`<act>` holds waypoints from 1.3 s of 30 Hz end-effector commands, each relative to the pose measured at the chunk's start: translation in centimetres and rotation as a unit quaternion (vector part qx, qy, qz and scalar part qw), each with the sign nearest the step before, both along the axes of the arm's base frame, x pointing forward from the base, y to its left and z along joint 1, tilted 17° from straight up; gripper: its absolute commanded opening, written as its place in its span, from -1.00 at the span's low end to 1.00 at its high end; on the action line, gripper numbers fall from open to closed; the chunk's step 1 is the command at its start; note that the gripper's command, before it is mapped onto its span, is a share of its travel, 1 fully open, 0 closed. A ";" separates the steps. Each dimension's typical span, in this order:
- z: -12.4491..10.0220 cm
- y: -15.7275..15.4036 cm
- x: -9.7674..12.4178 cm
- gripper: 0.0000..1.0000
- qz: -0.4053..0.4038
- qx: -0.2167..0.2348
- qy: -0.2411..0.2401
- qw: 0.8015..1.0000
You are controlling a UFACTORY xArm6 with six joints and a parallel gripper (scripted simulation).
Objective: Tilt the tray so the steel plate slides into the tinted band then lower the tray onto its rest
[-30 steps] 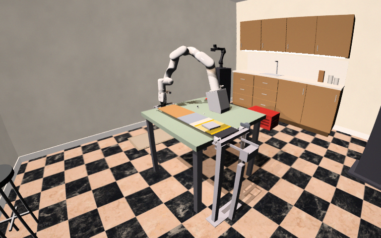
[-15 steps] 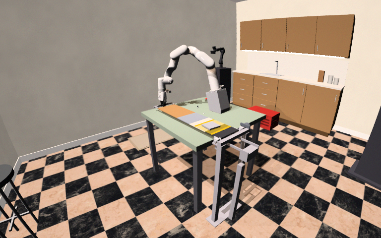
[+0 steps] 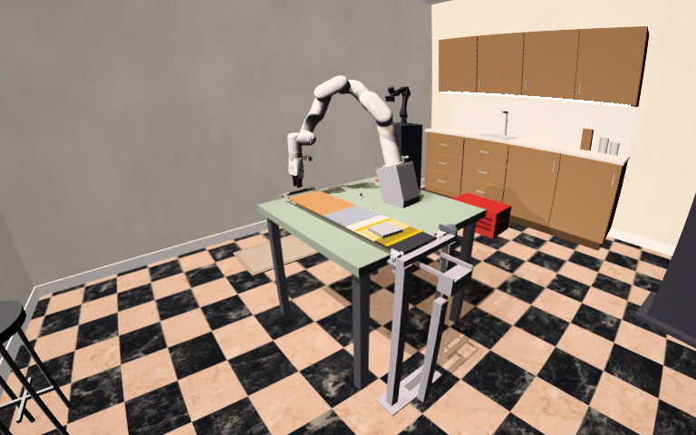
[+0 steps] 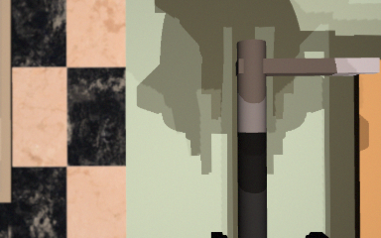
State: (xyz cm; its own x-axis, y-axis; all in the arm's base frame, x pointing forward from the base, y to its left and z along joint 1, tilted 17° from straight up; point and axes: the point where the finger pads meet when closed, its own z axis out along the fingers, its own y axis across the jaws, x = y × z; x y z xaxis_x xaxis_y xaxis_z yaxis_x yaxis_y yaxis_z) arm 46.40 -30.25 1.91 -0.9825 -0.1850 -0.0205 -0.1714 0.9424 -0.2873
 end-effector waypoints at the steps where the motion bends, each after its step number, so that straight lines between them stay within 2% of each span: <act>1: 2.4 0.6 -0.1 -0.17 0.000 -0.001 -0.002 1.000; 9: 5.1 1.4 -0.3 -0.17 0.000 -0.001 -0.002 1.000; 20: 5.8 1.6 -0.3 -0.17 0.000 -0.001 -0.002 1.000; 21: 5.8 1.6 -0.3 1.00 0.000 -0.001 -0.002 1.000; 39: 5.8 1.6 -0.3 1.00 0.000 -0.001 -0.002 1.000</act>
State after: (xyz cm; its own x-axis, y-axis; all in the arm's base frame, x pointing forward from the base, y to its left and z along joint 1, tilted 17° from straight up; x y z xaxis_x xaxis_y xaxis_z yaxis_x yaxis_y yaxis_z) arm 45.95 -28.62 7.58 -0.9825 -0.1851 -0.0209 -0.1715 0.9423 -0.2874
